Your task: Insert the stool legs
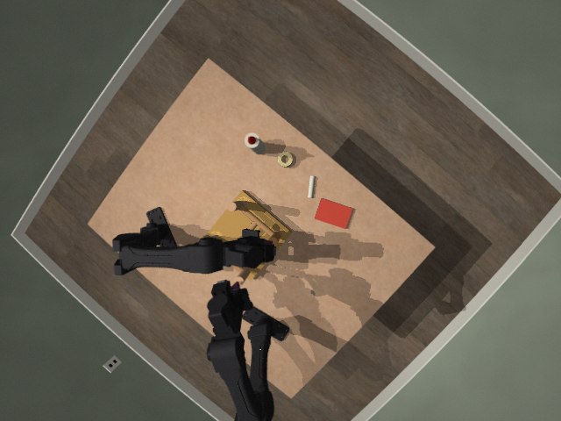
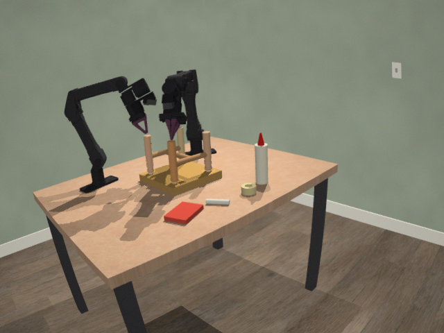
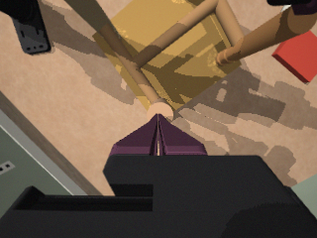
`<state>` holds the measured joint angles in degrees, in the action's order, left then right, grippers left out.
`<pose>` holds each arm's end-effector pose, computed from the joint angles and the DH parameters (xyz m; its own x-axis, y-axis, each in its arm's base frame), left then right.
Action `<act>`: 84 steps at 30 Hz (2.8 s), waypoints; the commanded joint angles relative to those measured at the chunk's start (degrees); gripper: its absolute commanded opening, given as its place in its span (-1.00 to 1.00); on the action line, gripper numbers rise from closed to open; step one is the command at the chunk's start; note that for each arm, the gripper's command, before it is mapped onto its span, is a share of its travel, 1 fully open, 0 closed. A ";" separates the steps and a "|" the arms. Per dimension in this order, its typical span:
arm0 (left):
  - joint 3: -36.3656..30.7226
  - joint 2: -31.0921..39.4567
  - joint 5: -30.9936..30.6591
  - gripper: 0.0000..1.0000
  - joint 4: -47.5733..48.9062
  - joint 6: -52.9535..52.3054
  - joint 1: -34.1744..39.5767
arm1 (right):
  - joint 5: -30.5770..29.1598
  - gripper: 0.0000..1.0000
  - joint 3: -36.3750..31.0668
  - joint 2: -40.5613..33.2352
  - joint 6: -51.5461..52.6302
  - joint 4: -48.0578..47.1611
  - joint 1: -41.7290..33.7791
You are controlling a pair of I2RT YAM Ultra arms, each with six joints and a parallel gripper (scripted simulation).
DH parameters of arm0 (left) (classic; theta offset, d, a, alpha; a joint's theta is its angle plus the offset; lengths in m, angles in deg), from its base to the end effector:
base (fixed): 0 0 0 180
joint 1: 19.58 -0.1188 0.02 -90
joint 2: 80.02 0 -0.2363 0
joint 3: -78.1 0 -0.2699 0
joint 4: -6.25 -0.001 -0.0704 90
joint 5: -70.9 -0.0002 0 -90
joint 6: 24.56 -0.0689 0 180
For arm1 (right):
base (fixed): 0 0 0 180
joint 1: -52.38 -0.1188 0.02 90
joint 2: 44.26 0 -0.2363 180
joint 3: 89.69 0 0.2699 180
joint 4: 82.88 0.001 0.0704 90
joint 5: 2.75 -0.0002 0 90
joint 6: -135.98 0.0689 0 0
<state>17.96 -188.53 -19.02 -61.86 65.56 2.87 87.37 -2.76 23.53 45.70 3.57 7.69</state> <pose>0.4032 -0.1654 0.2794 -0.7738 0.3175 -0.5481 0.3795 0.9252 0.0000 0.1693 0.1690 0.2975 -0.6525 -0.6523 -0.3857 -0.7070 0.7072 0.0000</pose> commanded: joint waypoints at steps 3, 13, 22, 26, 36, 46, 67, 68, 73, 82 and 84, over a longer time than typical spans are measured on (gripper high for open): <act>-1.52 -1.00 0.00 -1.00 -2.21 -0.04 -0.01 | -0.05 -1.00 -1.52 1.50 -0.06 2.15 -0.01; -2.32 -1.42 -0.02 -1.00 -2.98 -0.04 0.02 | -0.02 -1.00 -3.12 1.90 -0.06 2.34 -0.03; -3.72 -2.70 -0.08 -1.00 -6.23 -0.10 -0.01 | -0.18 -1.00 -4.57 2.75 0.20 3.93 -0.20; -6.19 -3.14 -0.18 -1.00 -6.19 -0.12 -0.04 | -0.35 -1.00 -4.85 3.49 0.48 5.61 -0.45; -3.25 -1.72 -0.18 -1.00 -4.07 -0.05 0.01 | -0.38 -1.00 -3.50 2.68 0.03 3.40 0.04; -0.37 1.15 -0.09 -1.00 -1.50 -0.24 0.03 | -0.85 -1.00 -1.38 0.86 -0.16 2.04 0.17; -1.62 1.44 -0.12 -1.00 -2.62 -0.26 0.03 | -0.87 -1.00 -1.21 -0.12 -0.15 2.19 0.18; -1.48 1.58 -0.12 -1.00 -2.87 -0.26 0.02 | -0.87 -1.00 -1.21 -0.12 -0.15 2.19 0.18; -1.45 1.36 -0.20 -1.00 -3.61 -0.25 0.00 | -0.87 -1.00 -1.21 -0.12 -0.15 2.19 0.18; 0.32 2.93 -0.20 -1.00 -7.84 -0.28 -0.22 | -0.87 -1.00 -1.21 -0.12 -0.15 2.19 0.18; 1.43 3.46 -0.23 -1.00 -9.34 -0.29 -0.34 | -0.87 -1.00 -1.21 -0.12 -0.15 2.19 0.18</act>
<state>16.13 -187.92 -19.31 -67.85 65.54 2.90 86.50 -4.38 24.88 45.77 5.25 7.71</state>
